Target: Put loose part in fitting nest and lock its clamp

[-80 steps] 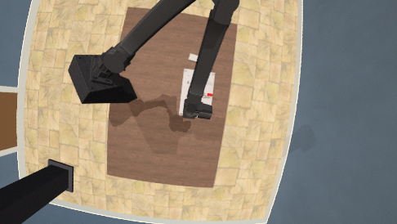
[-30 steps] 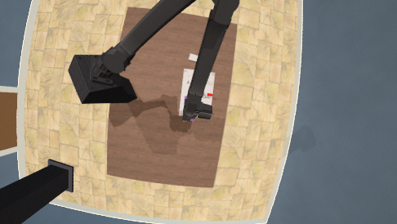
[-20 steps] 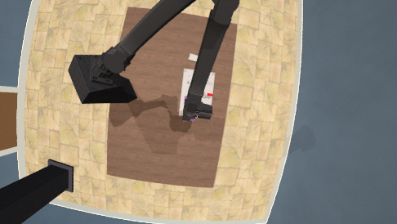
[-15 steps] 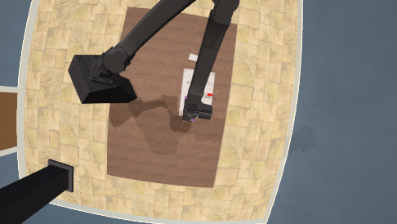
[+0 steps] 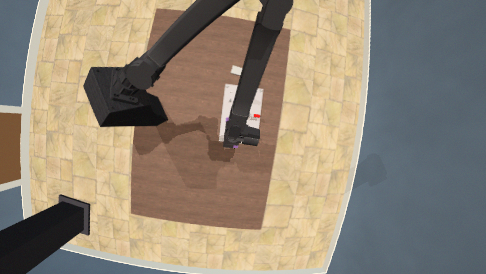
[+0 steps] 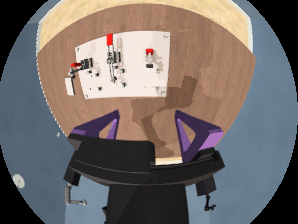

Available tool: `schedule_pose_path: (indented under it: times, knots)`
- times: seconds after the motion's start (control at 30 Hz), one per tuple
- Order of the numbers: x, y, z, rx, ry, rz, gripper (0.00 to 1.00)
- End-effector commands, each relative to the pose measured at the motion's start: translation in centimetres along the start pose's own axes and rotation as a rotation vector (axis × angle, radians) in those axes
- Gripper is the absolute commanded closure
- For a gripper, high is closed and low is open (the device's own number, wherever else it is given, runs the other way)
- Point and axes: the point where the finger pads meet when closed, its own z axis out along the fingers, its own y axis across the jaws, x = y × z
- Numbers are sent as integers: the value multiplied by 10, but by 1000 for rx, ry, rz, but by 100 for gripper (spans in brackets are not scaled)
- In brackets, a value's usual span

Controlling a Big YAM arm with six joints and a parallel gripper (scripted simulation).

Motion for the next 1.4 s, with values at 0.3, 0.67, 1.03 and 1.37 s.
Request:
schedule_pose_path:
  times: [0.3,0.67,1.03,1.37]
  knots:
    - [-11,-11,-12,26,-22,-2,8]
    - [-9,-11,-11,26,-18,3,8]
    - [-7,-12,-9,26,-14,9,8]
    - [-9,-5,-12,26,-19,17,8]
